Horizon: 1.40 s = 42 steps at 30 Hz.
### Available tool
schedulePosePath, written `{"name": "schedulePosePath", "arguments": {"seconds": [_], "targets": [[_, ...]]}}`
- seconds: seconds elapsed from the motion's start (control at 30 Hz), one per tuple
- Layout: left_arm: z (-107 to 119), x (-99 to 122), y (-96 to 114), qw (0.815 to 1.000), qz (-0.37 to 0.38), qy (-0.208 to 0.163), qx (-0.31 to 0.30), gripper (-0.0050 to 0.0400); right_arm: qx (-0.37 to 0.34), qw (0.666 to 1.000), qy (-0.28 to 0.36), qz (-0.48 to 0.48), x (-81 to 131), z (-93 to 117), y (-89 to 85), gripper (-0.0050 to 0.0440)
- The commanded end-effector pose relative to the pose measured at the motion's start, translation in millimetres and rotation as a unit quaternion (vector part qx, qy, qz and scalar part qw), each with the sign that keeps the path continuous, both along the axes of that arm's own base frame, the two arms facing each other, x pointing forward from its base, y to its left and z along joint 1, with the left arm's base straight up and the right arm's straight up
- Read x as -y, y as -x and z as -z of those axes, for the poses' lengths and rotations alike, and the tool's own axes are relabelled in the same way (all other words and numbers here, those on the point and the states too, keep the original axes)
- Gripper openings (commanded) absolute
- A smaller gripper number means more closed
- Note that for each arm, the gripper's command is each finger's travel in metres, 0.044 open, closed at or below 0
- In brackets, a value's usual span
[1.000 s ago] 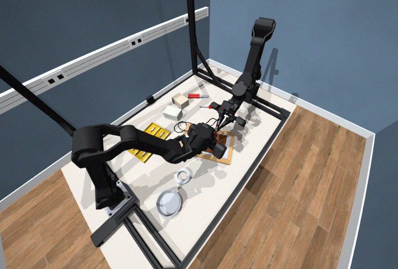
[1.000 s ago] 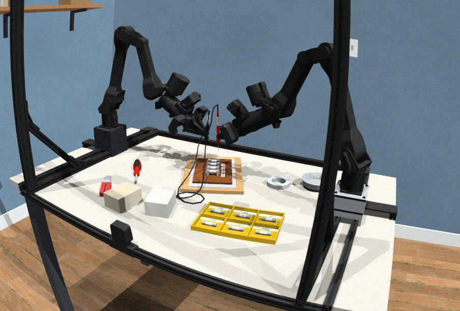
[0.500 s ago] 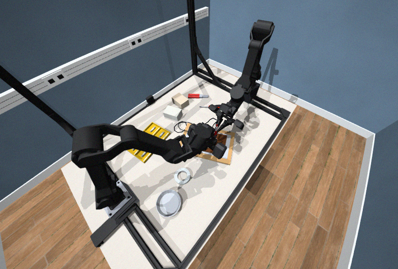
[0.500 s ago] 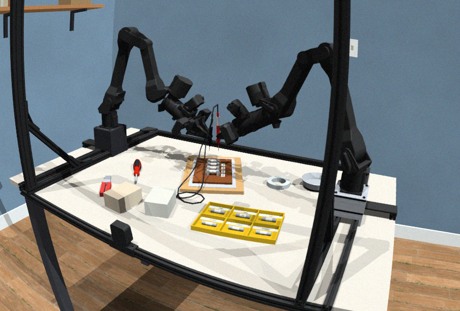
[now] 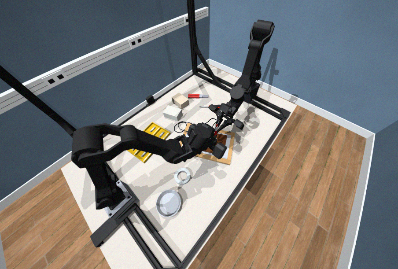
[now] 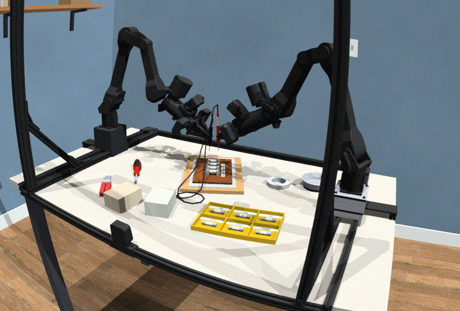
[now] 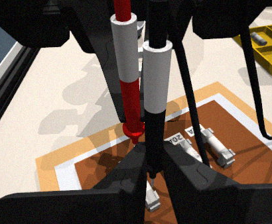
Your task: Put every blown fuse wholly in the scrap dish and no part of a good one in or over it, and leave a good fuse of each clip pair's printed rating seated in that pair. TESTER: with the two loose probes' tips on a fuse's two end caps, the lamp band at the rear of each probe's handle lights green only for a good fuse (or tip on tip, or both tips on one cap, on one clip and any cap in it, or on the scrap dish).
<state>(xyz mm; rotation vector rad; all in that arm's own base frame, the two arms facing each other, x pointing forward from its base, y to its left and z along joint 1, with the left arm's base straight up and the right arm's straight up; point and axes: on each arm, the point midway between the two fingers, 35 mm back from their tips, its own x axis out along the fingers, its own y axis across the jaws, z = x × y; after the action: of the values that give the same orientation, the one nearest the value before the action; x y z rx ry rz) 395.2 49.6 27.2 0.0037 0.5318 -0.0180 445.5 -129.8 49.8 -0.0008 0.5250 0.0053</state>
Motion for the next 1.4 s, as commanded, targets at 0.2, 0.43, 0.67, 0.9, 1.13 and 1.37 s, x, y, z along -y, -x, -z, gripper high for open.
{"name": "schedulePosePath", "arguments": {"seconds": [0.2, 0.43, 0.67, 0.9, 1.13, 1.37], "targets": [[-5, -1, -7, 1.0, -0.001, -0.002, 0.013, -0.005, 0.011, 1.0, 0.004, 0.003, 3, -4, -7.9, -0.005], [-2, -1, -6, 1.0, -0.001, -0.002, 0.013, -0.005, 0.007, 1.0, 0.002, 0.002, 2, 2, -5.4, -0.005], [8, 0, -3, 1.0, -0.001, 0.0, 0.006, -0.005, 0.001, 1.0, 0.0, 0.002, 1, 11, -1.8, -0.005], [12, 0, -2, 1.0, -0.001, 0.0, 0.006, -0.005, 0.002, 1.0, 0.0, 0.002, 1, 15, -2.3, -0.005], [16, 0, -2, 1.0, -0.001, 0.0, 0.005, -0.005, 0.001, 1.0, 0.0, 0.002, 1, 19, -1.8, -0.005], [11, -1, -5, 1.0, 0.0, -0.002, 0.013, -0.005, 0.012, 1.0, 0.005, 0.001, 2, 11, -5.3, -0.005]]}}
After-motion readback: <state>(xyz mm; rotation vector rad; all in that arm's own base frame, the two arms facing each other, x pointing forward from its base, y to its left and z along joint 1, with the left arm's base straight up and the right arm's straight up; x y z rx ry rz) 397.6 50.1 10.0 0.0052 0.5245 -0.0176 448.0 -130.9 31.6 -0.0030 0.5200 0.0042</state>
